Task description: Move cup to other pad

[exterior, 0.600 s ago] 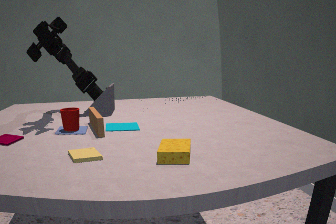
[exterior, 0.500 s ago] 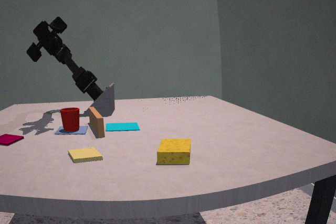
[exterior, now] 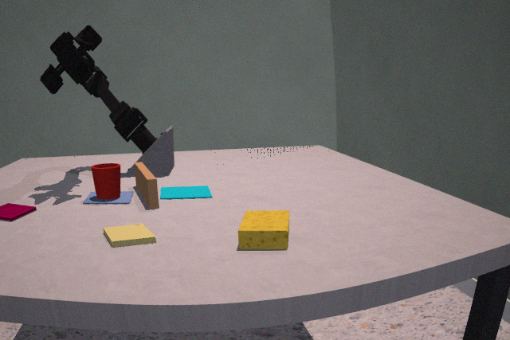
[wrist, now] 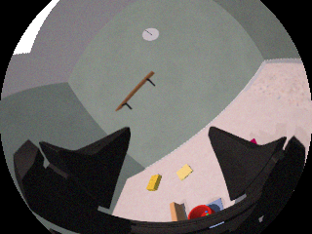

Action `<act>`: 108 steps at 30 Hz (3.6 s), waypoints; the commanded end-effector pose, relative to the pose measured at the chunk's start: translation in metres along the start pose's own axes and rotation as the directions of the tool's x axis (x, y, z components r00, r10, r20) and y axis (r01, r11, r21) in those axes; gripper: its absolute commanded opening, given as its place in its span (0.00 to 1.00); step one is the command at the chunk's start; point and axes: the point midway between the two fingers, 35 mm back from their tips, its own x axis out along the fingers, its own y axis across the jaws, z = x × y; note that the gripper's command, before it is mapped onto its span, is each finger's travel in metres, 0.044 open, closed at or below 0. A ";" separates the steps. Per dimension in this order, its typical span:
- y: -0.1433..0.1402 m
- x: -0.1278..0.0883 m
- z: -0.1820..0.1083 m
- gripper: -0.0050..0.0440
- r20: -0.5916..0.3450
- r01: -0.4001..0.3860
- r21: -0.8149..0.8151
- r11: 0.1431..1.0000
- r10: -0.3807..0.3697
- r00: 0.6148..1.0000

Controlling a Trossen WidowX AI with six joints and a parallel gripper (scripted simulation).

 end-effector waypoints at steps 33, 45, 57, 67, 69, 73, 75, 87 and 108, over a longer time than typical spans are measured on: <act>-0.039 -0.002 -0.218 0.40 -0.825 -0.634 -0.488 0.599 -0.553 0.112; -0.047 -0.022 -0.227 0.40 -0.722 -0.854 -0.283 0.436 -0.683 -0.109; -0.053 -0.023 -0.234 0.40 -0.722 -0.854 -0.283 0.436 -0.683 -0.109; -0.062 -0.023 -0.244 0.40 -0.723 -0.855 -0.283 0.436 -0.682 -0.109; -0.065 -0.023 -0.246 0.40 -0.723 -0.855 -0.283 0.436 -0.683 -0.109; -0.069 -0.024 -0.251 0.40 -0.723 -0.855 -0.283 0.436 -0.683 -0.109; -0.072 -0.024 -0.253 0.40 -0.723 -0.855 -0.283 0.436 -0.683 -0.109; -0.083 -0.027 -0.265 0.40 -0.722 -0.854 -0.284 0.435 -0.684 -0.109; -0.092 -0.028 -0.273 0.34 -0.723 -0.851 -0.290 0.438 -0.682 -0.105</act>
